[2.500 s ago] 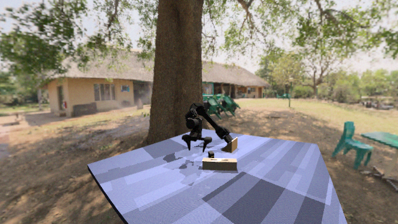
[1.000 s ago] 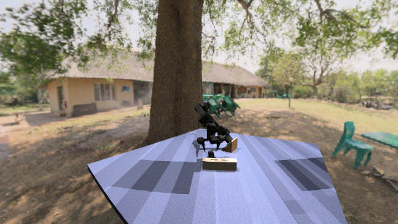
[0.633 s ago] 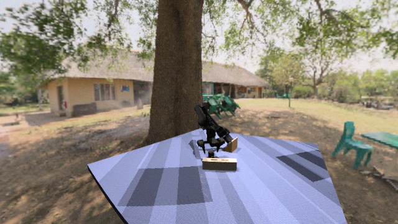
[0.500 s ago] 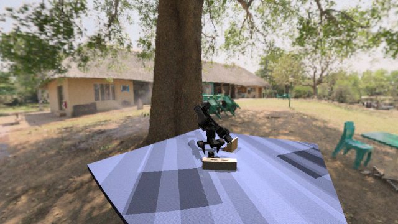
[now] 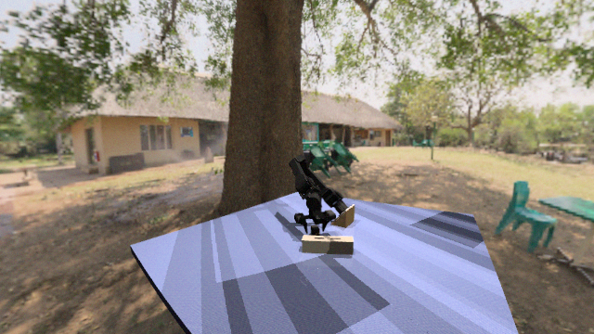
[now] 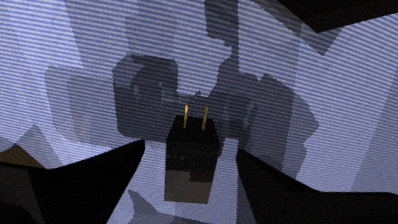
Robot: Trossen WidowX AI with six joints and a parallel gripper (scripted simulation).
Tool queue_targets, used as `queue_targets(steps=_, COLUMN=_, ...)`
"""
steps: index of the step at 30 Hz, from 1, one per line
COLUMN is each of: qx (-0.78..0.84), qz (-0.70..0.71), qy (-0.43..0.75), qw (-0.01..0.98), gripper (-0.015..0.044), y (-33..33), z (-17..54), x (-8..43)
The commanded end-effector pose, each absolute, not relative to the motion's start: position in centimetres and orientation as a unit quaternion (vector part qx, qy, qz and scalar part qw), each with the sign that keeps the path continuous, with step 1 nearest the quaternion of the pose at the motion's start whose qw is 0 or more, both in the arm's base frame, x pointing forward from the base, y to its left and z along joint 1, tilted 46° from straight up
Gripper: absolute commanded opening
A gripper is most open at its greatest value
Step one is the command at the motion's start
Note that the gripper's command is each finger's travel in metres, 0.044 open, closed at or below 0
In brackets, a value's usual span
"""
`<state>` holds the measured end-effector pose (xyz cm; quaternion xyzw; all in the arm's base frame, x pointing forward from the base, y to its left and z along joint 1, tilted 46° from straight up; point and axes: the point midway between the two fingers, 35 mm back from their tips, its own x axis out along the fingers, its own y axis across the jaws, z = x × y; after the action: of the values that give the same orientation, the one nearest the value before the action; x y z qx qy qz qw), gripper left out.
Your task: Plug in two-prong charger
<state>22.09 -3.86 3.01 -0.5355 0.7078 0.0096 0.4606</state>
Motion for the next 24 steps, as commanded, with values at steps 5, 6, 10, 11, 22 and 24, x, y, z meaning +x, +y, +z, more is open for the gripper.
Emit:
queue_targets(steps=5, qx=-0.535, qz=0.009, qy=0.708, qw=0.461, gripper=0.0204, y=-3.9, z=3.0, x=22.1)
queue_targets(steps=6, qx=-0.535, qz=0.009, qy=0.708, qw=0.461, gripper=0.0177, y=-3.9, z=3.0, x=22.1)
queue_targets(steps=10, qx=-0.535, qz=0.009, qy=0.708, qw=0.461, gripper=0.0131, y=-3.9, z=3.0, x=22.1)
queue_targets(steps=11, qx=-0.535, qz=0.009, qy=0.708, qw=0.461, gripper=0.0125, y=-3.9, z=3.0, x=22.1)
queue_targets(steps=22, qx=-0.535, qz=0.011, qy=0.708, qw=0.461, gripper=0.0, y=-2.3, z=4.5, x=22.1)
queue_targets(steps=24, qx=-0.535, qz=0.012, qy=0.708, qw=0.46, gripper=0.0, y=-1.7, z=5.0, x=22.0)
